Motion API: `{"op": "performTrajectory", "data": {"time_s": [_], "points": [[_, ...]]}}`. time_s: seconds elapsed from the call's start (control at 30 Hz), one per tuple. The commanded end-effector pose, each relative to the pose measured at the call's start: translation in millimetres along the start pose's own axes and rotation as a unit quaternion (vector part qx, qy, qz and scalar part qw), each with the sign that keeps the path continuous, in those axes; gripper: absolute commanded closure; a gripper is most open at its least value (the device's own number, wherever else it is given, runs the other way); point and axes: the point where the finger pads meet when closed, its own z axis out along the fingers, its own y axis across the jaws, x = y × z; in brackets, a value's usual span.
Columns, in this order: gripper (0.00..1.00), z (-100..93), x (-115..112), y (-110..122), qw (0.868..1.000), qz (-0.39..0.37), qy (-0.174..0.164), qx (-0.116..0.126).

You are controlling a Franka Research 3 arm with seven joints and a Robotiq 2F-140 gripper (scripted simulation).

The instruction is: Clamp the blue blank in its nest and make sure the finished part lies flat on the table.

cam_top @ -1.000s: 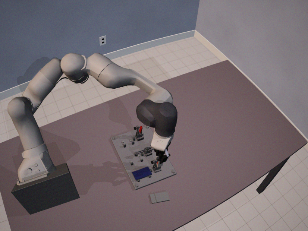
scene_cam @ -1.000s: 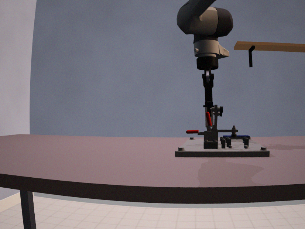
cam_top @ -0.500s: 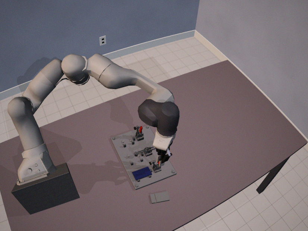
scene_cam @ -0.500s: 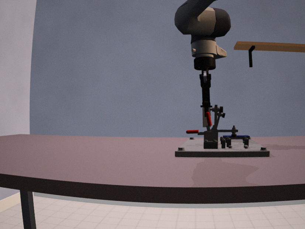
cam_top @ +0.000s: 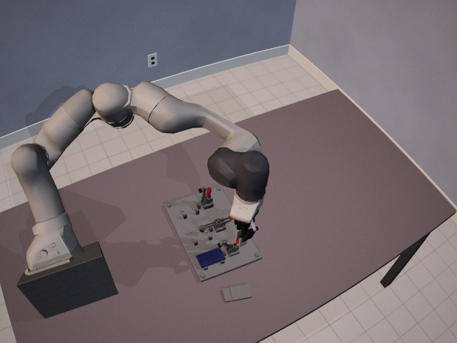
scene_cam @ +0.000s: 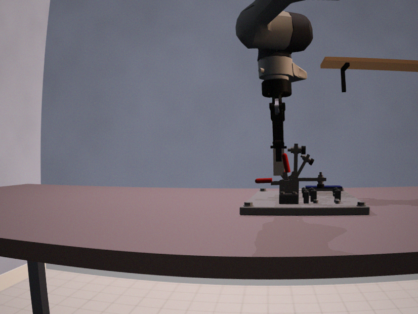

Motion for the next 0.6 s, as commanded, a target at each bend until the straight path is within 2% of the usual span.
{"op": "performTrajectory", "data": {"time_s": [0.0,0.57], "points": [[1.00,6.3,-11.1,0.4,1.000,0.004,-0.009,0.004],[1.00,14.9,-20.1,0.2,1.000,0.004,-0.009,0.004]]}}
